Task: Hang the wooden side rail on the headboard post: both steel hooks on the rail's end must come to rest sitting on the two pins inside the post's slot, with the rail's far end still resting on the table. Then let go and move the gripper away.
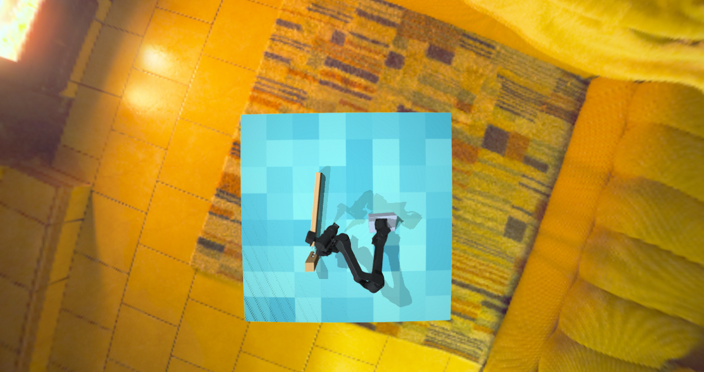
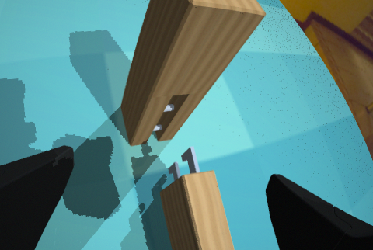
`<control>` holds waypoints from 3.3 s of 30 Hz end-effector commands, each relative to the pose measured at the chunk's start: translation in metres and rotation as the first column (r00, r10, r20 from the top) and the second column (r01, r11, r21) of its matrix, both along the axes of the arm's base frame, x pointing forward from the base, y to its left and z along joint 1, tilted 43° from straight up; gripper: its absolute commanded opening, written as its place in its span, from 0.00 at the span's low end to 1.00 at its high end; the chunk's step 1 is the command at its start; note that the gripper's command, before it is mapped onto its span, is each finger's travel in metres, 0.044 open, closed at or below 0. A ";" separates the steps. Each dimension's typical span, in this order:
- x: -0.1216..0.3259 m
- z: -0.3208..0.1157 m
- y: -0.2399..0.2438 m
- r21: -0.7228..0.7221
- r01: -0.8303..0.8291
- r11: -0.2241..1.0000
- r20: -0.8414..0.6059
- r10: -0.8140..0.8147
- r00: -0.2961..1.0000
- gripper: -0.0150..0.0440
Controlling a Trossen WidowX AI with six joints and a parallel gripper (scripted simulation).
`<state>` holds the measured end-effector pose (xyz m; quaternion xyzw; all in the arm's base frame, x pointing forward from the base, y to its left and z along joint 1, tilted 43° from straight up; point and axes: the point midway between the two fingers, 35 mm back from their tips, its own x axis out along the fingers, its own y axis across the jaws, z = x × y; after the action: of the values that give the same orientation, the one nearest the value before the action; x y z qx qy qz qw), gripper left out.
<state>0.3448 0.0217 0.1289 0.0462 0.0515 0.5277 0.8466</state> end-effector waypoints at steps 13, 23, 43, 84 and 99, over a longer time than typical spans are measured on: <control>-0.007 -0.009 0.000 0.194 -0.013 0.981 -0.321 0.076 0.944 1.00; -0.007 -0.009 0.000 0.194 -0.013 0.981 -0.321 0.076 0.944 1.00; 0.085 -0.038 -0.036 0.149 0.482 0.863 -0.961 0.011 0.277 1.00; 0.053 -0.046 -0.044 -0.684 0.429 0.591 -0.344 0.258 -0.903 1.00; 0.052 -0.073 -0.018 -0.682 0.429 0.592 -0.344 0.258 -0.903 1.00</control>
<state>0.3975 0.0002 0.0579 0.6570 0.6339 -0.3215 0.2513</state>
